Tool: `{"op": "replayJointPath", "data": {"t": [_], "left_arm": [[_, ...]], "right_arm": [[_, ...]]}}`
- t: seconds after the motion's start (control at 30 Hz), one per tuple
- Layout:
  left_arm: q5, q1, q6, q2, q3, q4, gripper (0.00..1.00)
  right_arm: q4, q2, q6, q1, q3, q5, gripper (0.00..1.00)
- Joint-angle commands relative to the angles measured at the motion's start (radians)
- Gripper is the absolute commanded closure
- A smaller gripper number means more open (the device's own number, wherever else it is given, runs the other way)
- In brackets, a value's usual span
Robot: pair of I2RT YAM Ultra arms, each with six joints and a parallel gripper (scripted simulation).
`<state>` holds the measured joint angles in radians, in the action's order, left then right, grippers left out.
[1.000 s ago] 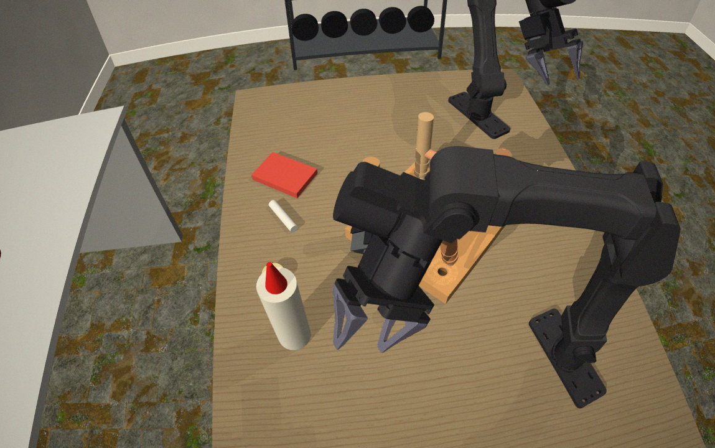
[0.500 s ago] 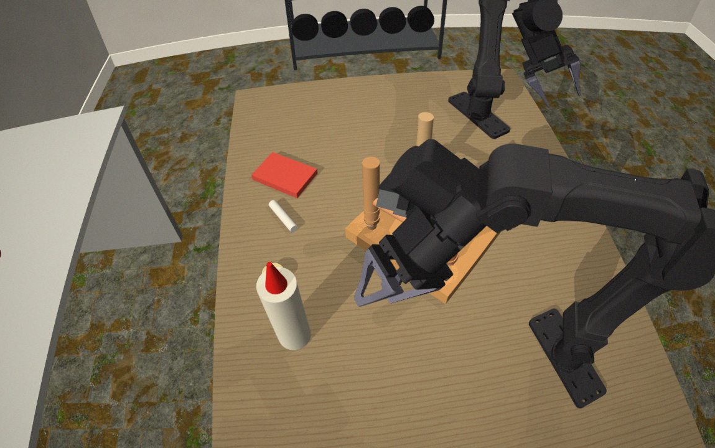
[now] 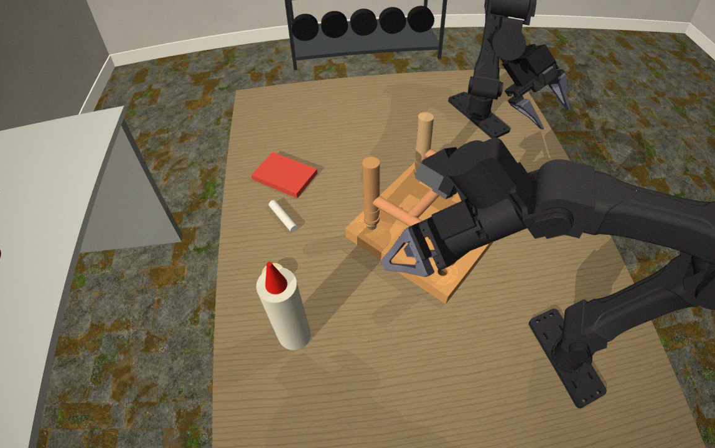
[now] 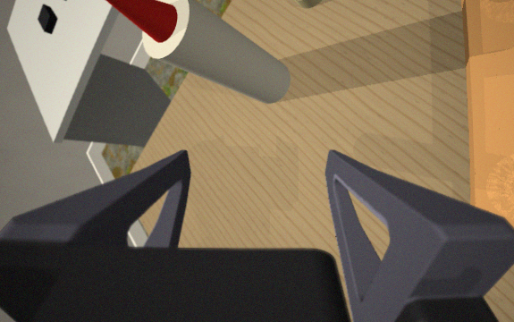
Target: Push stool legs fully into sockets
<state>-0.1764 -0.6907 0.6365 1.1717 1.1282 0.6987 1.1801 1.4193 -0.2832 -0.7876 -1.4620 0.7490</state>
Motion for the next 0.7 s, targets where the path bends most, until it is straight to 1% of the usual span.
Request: {"op": "replayJointPath", "data": {"t": [0.0, 0.17, 0.23, 0.27, 0.4, 0.67], "left_arm": [[0.091, -0.03, -0.137, -0.078, -0.056, -0.101, 0.31], [0.17, -0.072, -0.264, -0.174, -0.162, -0.191, 0.31], [0.17, -0.072, -0.264, -0.174, -0.162, -0.191, 0.31], [0.179, -0.084, -0.295, -0.201, -0.198, -0.228, 0.31], [0.238, -0.113, -0.388, -0.269, -0.273, -0.288, 0.31], [0.311, -0.165, -0.519, -0.383, -0.403, -0.393, 0.31]], "right_arm": [[-0.054, 0.039, -0.226, 0.056, -0.035, 0.111, 0.31], [-0.082, 0.103, -0.434, 0.139, -0.028, 0.212, 0.31], [-0.082, 0.103, -0.434, 0.139, -0.028, 0.212, 0.31], [-0.069, 0.131, -0.494, 0.156, -0.029, 0.247, 0.31], [-0.096, 0.17, -0.648, 0.217, -0.031, 0.312, 0.31], [-0.12, 0.258, -0.874, 0.312, -0.039, 0.415, 0.31]]}}
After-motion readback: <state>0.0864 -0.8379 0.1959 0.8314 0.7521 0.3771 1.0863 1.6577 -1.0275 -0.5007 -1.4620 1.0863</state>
